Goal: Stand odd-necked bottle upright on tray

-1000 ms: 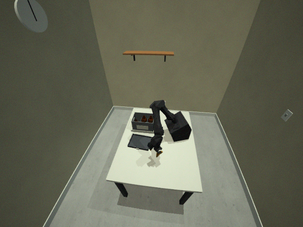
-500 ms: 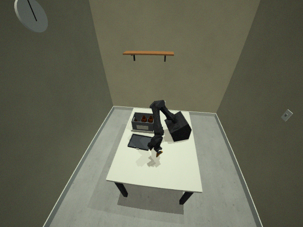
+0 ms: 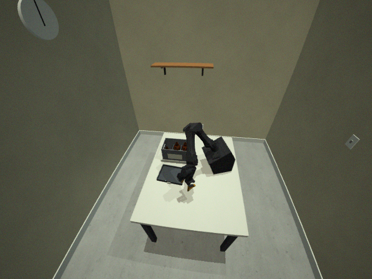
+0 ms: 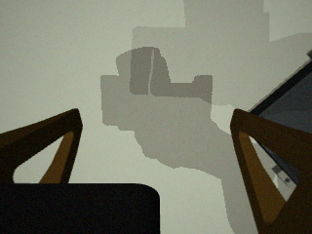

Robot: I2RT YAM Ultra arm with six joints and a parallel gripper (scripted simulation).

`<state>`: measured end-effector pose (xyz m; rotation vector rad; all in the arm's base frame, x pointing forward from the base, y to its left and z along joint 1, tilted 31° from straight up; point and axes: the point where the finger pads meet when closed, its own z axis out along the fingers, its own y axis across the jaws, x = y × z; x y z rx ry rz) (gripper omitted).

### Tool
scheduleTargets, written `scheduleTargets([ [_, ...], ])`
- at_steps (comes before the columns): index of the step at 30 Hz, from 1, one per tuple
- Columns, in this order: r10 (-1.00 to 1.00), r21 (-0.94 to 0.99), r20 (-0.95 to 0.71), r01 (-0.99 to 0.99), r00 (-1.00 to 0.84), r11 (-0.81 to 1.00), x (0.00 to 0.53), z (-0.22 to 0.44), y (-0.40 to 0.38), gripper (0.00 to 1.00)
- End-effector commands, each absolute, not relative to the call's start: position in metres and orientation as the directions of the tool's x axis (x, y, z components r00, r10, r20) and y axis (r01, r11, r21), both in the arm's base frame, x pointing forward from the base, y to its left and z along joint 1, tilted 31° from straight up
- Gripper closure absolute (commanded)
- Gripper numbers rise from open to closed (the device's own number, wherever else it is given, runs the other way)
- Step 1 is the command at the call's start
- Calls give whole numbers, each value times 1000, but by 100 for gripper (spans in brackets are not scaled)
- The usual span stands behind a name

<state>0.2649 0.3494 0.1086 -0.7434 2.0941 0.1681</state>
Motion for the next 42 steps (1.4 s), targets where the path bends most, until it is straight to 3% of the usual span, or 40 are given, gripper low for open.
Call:
scheduleTargets([
  [1,-356,-91,-844,-549,-400,831,283,153,350,0],
  [19,-164,-5,-918,-404,-362,915,361,230,270,0],
  [42,-16,37,-976,-238,-215,971,403,319,153,0],
])
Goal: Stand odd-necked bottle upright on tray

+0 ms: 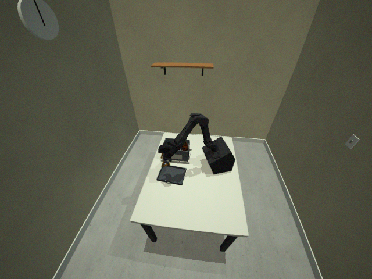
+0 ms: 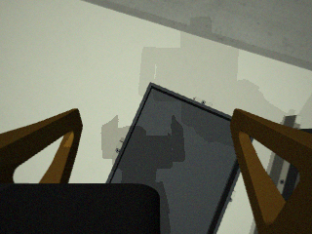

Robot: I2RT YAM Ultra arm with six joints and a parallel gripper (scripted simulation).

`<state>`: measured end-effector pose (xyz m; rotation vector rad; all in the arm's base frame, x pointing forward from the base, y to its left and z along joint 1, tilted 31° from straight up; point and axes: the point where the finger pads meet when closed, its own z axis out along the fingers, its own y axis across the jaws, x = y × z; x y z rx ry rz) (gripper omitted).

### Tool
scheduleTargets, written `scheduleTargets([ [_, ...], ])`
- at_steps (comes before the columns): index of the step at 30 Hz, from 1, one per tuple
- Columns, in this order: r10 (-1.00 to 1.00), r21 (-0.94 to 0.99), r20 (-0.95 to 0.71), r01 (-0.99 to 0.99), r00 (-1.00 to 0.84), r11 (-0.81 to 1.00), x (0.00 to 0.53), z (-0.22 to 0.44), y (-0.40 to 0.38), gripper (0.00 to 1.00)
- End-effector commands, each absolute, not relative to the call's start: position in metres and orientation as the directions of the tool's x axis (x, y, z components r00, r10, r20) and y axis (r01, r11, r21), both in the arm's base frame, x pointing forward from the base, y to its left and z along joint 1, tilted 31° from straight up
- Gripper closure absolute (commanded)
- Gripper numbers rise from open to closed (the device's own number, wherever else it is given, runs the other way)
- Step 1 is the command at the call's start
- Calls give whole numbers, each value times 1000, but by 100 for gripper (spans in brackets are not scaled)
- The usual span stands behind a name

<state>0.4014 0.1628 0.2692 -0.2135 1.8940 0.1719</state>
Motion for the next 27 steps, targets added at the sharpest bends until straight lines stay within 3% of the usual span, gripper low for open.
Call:
scheduleTargets([
  [1,-13,37,-978,-232,-209,972,404,322,149,0],
  [27,12,12,-1000,-48,9,999,387,411,27,0],
])
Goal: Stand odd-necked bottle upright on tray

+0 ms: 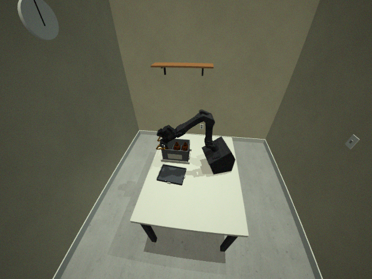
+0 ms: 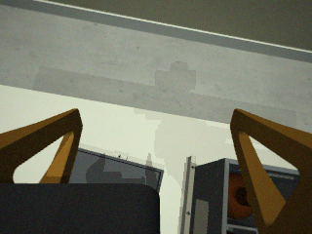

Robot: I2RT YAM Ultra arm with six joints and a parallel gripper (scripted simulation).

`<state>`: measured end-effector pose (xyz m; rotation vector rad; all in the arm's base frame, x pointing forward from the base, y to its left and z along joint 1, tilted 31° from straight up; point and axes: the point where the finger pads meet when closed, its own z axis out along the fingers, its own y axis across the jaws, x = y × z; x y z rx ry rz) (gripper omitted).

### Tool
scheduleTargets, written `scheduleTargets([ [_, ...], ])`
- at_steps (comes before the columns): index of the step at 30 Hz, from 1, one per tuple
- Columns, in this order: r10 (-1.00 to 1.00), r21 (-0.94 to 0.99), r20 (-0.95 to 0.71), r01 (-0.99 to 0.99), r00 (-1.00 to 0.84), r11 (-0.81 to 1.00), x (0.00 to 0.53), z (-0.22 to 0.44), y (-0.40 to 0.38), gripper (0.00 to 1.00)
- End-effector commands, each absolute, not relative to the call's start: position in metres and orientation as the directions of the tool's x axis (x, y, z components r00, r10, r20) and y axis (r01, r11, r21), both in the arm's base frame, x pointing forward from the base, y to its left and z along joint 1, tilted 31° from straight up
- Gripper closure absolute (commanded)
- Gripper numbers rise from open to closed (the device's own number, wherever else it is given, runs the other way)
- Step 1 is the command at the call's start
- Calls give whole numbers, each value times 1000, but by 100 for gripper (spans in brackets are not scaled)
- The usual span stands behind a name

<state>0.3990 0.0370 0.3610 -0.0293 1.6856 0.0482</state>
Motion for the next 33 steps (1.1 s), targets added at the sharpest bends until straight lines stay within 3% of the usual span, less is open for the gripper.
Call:
scheduleTargets([
  [1,10,10,-1000,-42,16,999,385,414,23,0],
  [7,-1,-1,-999,-9,53,1000,376,428,5,0],
  [10,77,66,-977,61,-200,996,403,366,-37,0],
  [21,201,154,-898,149,-391,977,409,315,-76,0],
  [33,489,325,-639,367,-594,871,388,237,-137,0],
])
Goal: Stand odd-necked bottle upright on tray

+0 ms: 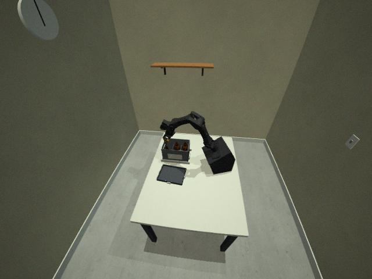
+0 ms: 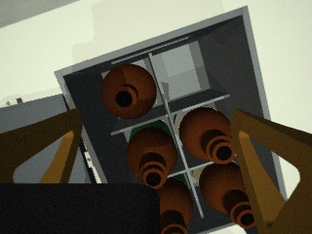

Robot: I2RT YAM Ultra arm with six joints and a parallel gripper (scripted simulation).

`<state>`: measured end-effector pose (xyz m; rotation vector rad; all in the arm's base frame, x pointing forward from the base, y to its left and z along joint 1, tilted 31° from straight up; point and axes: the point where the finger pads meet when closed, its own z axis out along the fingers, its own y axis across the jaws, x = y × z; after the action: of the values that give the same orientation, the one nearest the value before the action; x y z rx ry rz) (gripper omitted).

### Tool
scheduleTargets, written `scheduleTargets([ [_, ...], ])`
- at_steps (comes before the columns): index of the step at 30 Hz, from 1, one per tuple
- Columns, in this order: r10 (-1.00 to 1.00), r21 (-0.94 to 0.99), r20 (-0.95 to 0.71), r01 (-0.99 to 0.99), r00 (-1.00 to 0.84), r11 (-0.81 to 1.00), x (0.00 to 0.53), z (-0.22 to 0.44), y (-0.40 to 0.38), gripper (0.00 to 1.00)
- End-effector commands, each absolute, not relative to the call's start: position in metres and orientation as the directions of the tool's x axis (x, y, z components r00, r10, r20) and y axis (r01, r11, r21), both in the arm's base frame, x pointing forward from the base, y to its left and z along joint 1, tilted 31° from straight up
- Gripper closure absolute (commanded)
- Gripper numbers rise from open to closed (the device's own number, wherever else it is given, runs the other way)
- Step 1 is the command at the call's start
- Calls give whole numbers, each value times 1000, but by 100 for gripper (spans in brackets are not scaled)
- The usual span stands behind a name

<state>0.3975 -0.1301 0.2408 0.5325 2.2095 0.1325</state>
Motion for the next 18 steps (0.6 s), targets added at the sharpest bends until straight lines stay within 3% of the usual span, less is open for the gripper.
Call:
scheduleTargets([
  [1,519,341,-606,392,-603,854,385,231,-142,0],
  [18,783,464,-232,641,-577,611,339,178,-182,0],
])
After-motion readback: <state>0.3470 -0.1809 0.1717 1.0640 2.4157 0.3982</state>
